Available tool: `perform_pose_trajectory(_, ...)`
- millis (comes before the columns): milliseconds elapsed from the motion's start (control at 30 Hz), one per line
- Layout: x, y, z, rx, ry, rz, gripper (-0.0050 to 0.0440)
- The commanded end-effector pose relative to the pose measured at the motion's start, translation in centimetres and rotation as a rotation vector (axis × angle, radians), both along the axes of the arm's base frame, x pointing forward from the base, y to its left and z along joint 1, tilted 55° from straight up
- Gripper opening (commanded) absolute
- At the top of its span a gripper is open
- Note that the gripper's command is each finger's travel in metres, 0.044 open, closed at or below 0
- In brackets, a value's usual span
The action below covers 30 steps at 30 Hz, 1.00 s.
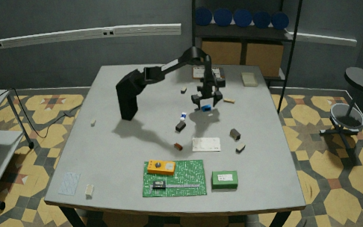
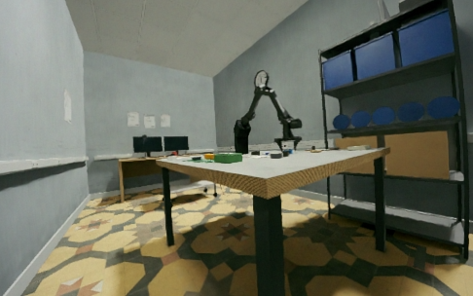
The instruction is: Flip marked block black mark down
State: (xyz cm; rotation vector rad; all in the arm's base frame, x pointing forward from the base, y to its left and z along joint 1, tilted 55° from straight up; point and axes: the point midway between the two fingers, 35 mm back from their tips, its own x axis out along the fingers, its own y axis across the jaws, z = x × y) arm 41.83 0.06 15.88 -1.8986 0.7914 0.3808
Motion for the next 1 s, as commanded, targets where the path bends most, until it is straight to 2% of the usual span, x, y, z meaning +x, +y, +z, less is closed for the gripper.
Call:
perform_pose_trajectory(0, 0.59, -0.20, 0.25, 0.002, -0.013, 0.002, 0.0440)
perform_pose_trajectory(967, 0.90, -0.40, -0.04, 0.002, -0.014, 0.001, 0.0440)
